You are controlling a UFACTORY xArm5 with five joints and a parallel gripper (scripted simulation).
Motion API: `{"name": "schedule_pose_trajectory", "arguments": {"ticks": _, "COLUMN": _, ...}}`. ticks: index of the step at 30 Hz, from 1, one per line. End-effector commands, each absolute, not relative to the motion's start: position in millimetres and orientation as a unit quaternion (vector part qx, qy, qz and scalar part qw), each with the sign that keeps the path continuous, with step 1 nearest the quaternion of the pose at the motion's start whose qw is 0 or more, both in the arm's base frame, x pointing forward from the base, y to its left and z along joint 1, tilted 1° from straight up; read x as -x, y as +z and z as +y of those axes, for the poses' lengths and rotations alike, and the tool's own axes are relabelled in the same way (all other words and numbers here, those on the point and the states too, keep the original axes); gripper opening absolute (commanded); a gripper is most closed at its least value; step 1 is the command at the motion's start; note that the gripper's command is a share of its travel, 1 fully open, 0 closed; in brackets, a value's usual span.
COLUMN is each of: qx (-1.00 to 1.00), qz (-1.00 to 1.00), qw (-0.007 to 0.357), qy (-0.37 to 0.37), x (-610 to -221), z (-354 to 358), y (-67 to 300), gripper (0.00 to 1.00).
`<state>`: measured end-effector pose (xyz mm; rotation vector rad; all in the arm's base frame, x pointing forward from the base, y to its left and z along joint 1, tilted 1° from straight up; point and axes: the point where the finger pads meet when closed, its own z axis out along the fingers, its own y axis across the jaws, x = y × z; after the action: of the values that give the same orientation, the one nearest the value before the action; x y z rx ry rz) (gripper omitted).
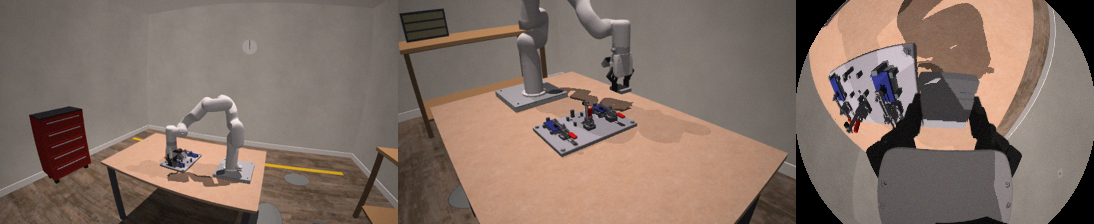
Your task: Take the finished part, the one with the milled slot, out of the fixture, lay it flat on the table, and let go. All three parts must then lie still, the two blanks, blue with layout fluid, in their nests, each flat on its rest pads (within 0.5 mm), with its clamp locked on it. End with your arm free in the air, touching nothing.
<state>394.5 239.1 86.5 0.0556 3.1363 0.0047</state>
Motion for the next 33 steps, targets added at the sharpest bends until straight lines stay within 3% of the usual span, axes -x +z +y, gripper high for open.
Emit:
{"name": "schedule_pose_trajectory", "arguments": {"ticks": 1, "qx": -0.018, "qz": 1.000, "qw": 0.004, "qy": 0.003, "x": -395.6, "z": 239.8, "y": 84.6, "gripper": 0.00}}
{"name": "schedule_pose_trajectory", "arguments": {"ticks": 33, "qx": -0.018, "qz": 1.000, "qw": 0.004, "qy": 0.003, "x": -396.0, "z": 240.4, "y": 24.3, "gripper": 0.00}}
